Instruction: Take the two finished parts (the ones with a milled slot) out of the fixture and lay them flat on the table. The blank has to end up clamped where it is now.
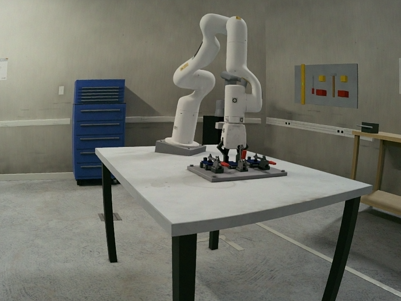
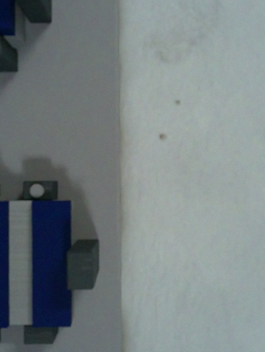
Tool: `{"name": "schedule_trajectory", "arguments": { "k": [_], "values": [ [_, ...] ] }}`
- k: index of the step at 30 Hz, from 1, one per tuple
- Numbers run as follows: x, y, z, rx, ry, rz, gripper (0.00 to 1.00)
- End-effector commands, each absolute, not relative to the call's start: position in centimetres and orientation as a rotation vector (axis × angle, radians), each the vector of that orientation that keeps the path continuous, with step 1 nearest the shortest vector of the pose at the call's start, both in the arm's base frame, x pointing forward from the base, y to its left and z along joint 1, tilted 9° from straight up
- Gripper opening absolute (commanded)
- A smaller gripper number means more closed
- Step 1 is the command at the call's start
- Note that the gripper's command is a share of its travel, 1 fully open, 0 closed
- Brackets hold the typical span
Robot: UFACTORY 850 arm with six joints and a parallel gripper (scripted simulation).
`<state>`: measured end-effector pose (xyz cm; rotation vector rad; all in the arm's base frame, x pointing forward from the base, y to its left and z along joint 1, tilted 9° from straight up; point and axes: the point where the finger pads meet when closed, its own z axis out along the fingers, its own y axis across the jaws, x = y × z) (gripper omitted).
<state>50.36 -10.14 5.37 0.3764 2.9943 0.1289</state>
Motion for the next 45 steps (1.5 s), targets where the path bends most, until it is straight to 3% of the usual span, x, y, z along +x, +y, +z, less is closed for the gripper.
{"name": "schedule_trajectory", "arguments": {
  "k": [1, 45],
  "values": [
    [50.4, -10.2, 5.4, 0.376, 2.993, 0.129, 0.0],
    [50.0, -10.4, 8.3, 0.376, 2.993, 0.129, 0.0]
  ]
}}
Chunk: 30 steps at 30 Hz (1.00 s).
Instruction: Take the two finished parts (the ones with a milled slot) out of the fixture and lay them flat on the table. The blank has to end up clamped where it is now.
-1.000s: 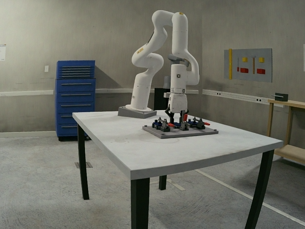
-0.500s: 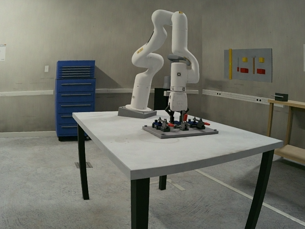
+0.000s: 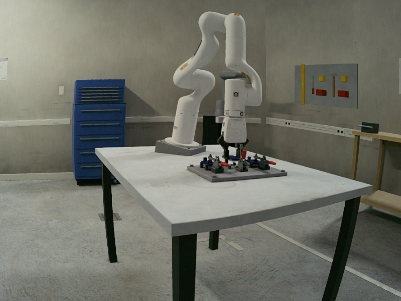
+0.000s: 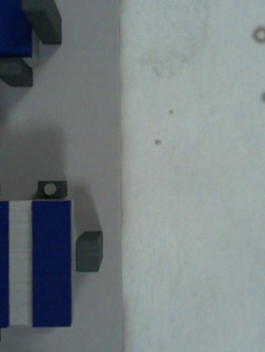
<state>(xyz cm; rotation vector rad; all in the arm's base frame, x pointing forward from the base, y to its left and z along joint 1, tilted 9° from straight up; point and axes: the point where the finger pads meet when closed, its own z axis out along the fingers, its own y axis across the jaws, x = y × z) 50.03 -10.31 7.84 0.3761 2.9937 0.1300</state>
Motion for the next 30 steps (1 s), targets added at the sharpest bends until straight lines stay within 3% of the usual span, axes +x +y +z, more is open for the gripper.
{"name": "schedule_trajectory", "arguments": {
  "k": [1, 30],
  "values": [
    [50.03, -10.36, 8.37, 0.376, 2.993, 0.129, 0.0],
    [49.81, -10.4, 9.36, 0.376, 2.993, 0.129, 0.0]
  ]
}}
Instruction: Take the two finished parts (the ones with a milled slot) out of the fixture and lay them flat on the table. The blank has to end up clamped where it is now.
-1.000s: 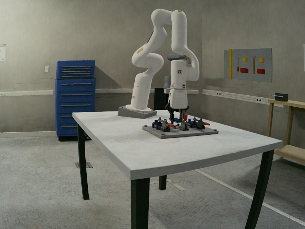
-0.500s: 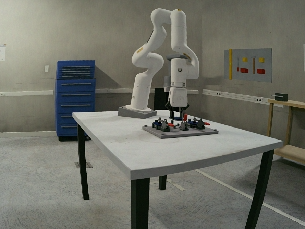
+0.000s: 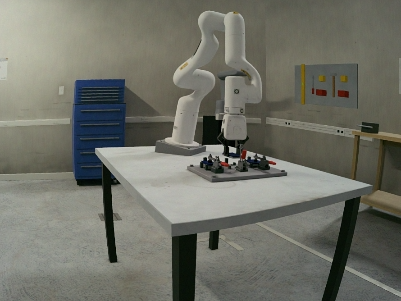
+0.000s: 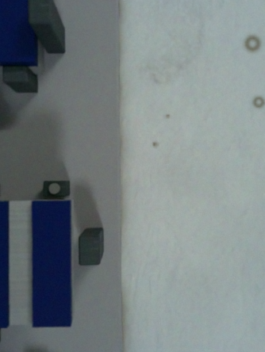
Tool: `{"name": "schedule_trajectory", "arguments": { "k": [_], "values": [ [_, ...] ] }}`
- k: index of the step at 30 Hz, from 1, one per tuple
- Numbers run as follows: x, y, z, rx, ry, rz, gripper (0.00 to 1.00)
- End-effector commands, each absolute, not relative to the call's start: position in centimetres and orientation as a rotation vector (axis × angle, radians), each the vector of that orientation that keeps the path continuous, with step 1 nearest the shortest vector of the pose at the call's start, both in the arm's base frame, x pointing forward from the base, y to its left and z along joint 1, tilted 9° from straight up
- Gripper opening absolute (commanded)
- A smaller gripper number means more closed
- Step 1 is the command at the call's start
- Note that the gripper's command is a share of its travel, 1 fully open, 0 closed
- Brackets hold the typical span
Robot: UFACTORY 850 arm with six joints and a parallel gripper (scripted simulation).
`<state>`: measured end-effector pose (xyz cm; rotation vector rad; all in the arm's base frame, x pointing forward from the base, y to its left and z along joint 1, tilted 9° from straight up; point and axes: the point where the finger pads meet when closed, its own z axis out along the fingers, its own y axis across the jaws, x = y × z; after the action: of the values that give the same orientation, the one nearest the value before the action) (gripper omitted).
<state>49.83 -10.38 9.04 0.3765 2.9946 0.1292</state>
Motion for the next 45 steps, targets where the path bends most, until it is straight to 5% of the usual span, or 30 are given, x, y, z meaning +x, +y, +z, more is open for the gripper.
{"name": "schedule_trajectory", "arguments": {
  "k": [1, 45],
  "values": [
    [49.8, -10.4, 9.5, 0.376, 2.993, 0.129, 0.0],
    [48.7, -10.4, 12.3, 0.376, 2.993, 0.129, 0.0]
  ]
}}
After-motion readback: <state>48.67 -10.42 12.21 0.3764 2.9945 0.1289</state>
